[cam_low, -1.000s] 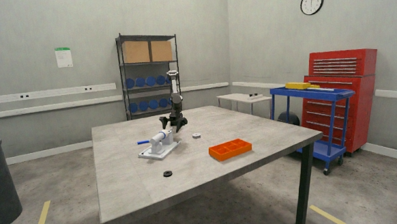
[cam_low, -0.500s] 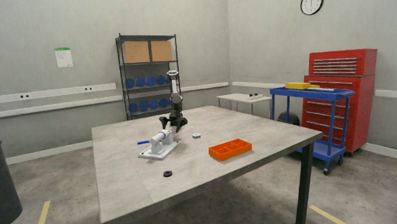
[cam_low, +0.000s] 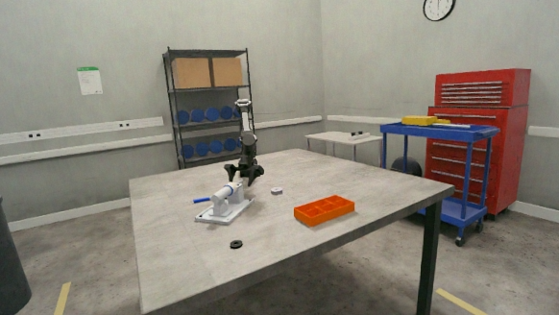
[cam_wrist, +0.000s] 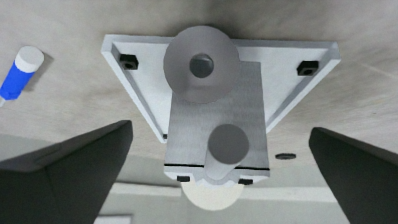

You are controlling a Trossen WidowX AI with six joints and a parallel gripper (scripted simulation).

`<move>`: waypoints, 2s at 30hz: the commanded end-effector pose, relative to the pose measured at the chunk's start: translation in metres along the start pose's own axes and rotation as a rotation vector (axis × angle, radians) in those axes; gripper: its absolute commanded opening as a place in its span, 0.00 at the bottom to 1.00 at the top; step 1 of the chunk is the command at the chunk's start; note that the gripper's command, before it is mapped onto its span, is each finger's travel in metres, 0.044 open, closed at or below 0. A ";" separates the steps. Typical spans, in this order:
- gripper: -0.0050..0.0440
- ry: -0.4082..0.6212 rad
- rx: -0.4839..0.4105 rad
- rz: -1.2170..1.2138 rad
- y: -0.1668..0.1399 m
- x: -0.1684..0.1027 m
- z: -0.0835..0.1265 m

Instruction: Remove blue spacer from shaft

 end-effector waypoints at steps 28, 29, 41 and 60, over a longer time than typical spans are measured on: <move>1.00 0.028 -0.008 -0.010 -0.003 -0.012 -0.017; 1.00 0.028 -0.008 -0.010 -0.003 -0.012 -0.017; 0.80 0.022 -0.005 -0.009 -0.001 -0.008 -0.016; 0.26 0.022 -0.005 -0.009 -0.001 -0.008 -0.016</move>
Point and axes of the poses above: the point midway between the two fingers, 35 mm back from their tips, its own z axis back along the fingers, its own y axis across the jaws, x = y × z, the point moved 1 cm from there along z, back along the fingers, and after that the axes turned 2 degrees about -z, right-handed, at the moved point
